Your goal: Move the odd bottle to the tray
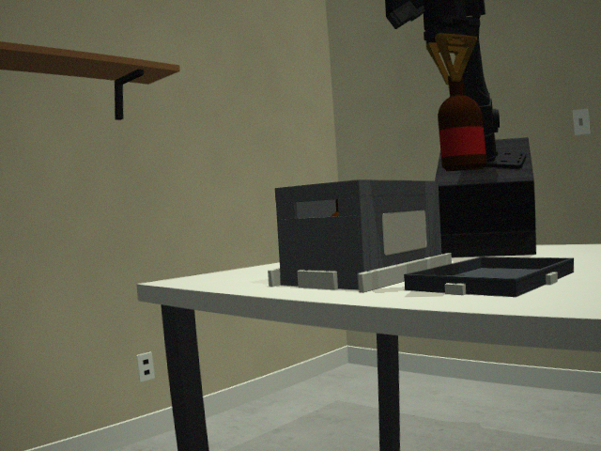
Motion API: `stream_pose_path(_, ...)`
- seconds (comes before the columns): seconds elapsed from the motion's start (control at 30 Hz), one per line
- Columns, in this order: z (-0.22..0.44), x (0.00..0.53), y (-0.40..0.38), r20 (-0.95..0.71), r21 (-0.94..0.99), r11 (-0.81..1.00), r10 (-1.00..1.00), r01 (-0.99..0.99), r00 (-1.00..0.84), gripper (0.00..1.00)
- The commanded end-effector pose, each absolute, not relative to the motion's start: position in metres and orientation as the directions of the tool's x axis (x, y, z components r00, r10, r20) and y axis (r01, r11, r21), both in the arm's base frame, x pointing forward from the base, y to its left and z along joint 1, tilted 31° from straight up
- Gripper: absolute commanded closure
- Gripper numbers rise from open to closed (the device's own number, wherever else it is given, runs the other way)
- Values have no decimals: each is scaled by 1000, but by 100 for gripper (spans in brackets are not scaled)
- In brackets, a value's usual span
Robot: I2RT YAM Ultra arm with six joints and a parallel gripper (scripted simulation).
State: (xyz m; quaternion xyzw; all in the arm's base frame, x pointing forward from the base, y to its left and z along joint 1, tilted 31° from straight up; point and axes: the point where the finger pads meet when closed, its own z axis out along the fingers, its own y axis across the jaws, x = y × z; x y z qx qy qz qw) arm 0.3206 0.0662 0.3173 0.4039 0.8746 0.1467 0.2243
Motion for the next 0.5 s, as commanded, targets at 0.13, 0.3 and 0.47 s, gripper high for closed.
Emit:
stream_pose_path(0.13,340,304,72,-309,483,614,787,625,-534,100)
stream_pose_path(0.3,340,302,78,-309,483,614,787,625,-534,100)
stream_pose_path(0.47,340,301,82,-309,485,613,787,624,-534,100)
